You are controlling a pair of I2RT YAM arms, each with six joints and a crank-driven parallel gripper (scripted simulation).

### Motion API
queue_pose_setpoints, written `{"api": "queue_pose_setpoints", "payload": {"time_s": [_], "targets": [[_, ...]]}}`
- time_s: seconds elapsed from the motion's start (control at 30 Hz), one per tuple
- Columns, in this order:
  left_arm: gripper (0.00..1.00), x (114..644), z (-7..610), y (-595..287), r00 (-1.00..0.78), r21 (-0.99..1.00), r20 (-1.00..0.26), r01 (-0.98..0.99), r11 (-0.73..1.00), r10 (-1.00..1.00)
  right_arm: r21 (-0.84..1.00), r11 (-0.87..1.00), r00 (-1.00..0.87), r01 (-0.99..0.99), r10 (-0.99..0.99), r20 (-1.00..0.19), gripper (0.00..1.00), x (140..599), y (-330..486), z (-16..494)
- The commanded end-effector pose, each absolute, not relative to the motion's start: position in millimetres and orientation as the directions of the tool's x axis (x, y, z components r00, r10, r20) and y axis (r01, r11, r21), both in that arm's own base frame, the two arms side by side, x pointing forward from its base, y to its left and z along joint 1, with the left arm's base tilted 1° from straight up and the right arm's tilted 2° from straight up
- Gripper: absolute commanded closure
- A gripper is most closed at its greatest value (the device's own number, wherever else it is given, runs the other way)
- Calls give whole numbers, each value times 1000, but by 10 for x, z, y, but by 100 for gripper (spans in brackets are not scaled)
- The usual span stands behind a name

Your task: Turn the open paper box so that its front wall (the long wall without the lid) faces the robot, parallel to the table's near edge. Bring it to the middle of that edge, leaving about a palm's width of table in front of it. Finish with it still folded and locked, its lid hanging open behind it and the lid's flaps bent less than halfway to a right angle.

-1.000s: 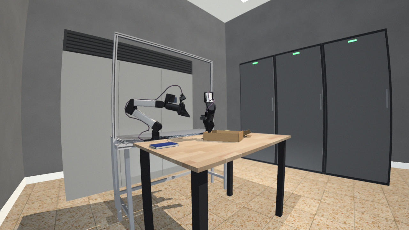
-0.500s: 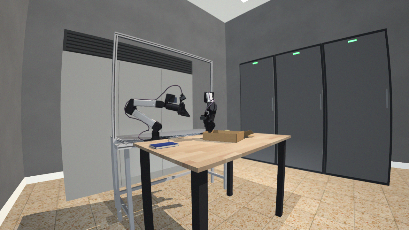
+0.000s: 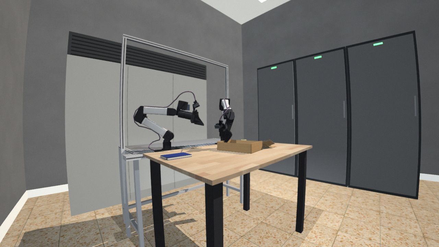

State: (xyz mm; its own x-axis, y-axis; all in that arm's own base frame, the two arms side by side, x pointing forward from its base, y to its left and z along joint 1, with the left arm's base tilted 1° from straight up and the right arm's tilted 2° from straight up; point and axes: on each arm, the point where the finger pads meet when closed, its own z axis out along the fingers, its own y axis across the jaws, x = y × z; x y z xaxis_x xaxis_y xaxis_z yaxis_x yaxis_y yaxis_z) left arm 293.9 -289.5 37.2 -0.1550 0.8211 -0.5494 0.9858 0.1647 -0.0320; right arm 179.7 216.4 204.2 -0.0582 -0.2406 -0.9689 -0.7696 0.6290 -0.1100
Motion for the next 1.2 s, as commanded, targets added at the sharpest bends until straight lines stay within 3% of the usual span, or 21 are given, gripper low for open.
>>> {"api": "queue_pose_setpoints", "payload": {"time_s": [0.0,1.17], "targets": [[100,2996,571,-2892,-90,3,-583,994,113,807,-107,627,-49,-771,-226,-973,0,1803,2204,2101],[100,2973,424,-2640,113,-23,-569,988,-154,814,-107,628,-49,-771,-225,-973,0,1803,2204,2102]]}}
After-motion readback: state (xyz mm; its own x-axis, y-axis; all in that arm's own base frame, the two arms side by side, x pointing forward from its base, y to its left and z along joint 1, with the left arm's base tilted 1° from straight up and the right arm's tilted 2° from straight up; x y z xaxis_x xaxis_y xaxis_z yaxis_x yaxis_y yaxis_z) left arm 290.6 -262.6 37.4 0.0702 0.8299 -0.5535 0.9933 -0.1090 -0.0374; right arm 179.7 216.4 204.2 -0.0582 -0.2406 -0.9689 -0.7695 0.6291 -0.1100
